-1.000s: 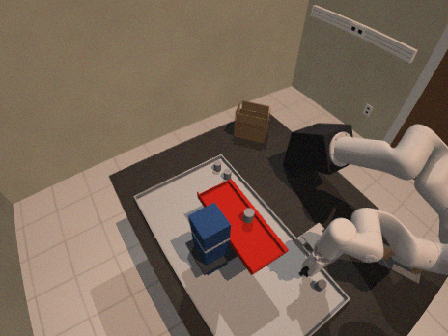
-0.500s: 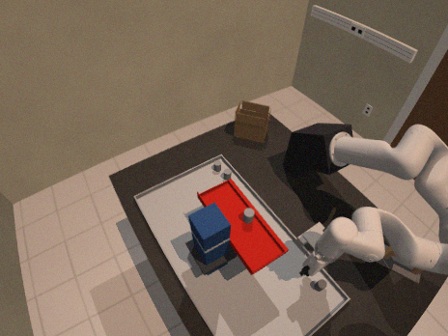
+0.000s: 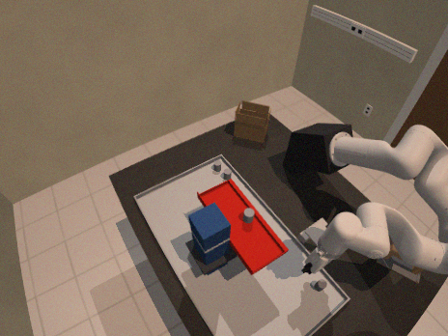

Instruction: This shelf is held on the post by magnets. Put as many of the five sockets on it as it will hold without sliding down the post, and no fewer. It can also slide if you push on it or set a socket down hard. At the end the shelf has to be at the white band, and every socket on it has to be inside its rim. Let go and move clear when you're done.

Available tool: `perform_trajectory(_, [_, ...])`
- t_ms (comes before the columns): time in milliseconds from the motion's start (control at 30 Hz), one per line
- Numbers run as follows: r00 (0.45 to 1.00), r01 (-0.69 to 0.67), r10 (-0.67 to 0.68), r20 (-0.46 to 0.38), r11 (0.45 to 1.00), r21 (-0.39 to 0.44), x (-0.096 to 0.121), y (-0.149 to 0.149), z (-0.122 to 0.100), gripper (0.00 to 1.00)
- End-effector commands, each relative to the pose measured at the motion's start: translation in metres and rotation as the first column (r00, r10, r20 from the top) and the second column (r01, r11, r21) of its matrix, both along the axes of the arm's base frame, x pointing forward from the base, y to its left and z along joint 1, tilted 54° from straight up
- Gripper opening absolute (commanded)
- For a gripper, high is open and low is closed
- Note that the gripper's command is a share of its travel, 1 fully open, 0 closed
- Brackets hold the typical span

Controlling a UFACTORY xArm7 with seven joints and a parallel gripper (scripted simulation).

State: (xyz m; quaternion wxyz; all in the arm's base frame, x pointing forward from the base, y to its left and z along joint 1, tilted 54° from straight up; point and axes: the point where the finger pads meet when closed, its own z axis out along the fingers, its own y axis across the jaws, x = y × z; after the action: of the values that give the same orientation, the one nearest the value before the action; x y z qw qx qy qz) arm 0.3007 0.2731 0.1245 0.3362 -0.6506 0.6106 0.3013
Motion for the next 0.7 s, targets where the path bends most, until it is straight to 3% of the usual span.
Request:
perform_trajectory(0, [1.0,0.003,-0.003,0.001,1.0,0.001,0.001,-0.001,0.001,0.0])
perform_trajectory(667, [1.0,0.003,-0.003,0.001,1.0,0.001,-0.005,-0.013,0.009,0.0])
